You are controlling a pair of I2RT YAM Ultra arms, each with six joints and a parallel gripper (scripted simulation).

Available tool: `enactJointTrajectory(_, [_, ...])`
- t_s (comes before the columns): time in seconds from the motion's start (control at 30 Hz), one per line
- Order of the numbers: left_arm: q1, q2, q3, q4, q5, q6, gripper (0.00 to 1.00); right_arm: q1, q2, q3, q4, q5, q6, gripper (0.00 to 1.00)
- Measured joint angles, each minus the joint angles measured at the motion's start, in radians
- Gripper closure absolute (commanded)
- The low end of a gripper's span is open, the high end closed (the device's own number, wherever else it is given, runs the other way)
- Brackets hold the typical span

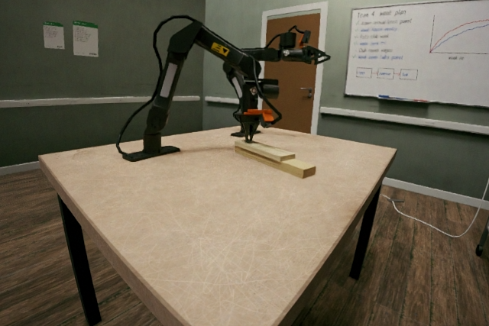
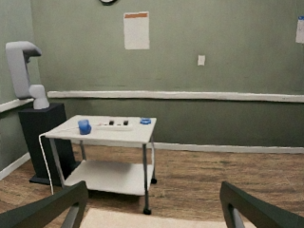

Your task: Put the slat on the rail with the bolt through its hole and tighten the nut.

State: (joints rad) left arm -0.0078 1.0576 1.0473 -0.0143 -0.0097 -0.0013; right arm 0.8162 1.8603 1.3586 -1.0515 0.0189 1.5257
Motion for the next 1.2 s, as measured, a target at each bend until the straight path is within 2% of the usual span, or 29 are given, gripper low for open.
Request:
enactJointTrajectory(0.63, [0.0, 0.0, 0.0, 0.0, 0.0, 0.0, 0.0, 0.0, 0.0, 0.0, -0.002, 0.0, 0.314, 0.88])
enactJointTrajectory(1.2, [0.0, 0.0, 0.0, 0.0, 0.0, 0.0, 0.0, 0.0, 0.0, 0.0, -0.002, -0.001, 0.355, 0.88])
